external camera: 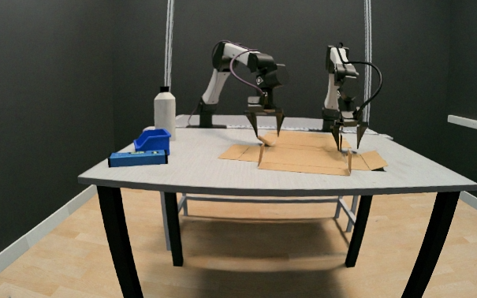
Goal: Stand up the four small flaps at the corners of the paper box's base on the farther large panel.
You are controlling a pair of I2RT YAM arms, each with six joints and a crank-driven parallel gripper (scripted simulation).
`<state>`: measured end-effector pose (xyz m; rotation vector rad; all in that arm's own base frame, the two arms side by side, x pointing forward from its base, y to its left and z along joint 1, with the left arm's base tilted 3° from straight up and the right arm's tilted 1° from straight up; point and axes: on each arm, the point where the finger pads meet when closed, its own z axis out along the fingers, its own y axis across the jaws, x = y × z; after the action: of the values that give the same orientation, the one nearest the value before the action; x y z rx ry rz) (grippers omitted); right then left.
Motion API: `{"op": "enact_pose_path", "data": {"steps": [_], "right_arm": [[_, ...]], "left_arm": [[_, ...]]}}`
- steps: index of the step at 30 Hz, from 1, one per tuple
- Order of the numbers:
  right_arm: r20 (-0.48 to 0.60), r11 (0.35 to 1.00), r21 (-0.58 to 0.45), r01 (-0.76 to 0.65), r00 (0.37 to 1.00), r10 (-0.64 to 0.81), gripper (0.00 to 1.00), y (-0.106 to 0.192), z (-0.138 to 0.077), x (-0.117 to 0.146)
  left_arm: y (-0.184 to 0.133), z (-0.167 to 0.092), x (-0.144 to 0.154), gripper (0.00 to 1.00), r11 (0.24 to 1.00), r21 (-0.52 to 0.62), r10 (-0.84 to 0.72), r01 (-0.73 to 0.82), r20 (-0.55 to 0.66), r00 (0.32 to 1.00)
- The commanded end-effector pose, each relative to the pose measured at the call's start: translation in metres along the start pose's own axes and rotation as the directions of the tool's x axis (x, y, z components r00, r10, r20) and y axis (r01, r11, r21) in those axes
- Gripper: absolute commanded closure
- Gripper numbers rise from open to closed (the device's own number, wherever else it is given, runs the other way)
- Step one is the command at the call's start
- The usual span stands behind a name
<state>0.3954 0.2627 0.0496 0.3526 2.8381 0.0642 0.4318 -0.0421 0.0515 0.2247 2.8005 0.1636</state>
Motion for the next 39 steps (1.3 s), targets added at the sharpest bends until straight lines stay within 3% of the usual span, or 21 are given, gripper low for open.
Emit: {"op": "enact_pose_path", "data": {"steps": [1, 39], "right_arm": [[-0.018, 1.0, -0.013, 0.0, 1.0, -0.001, 0.19, 0.017, 0.005, 0.008], [-0.008, 1.0, -0.001, 0.001, 1.0, -0.001, 0.19, 0.057, -0.014, 0.002]], "left_arm": [[-0.006, 0.012, 0.015, 0.19, 1.0, -0.002, 0.013, -0.013, -0.054, 0.998], [-0.006, 0.012, 0.015, 0.19, 1.0, -0.002, 0.013, -0.013, -0.054, 0.998]]}}
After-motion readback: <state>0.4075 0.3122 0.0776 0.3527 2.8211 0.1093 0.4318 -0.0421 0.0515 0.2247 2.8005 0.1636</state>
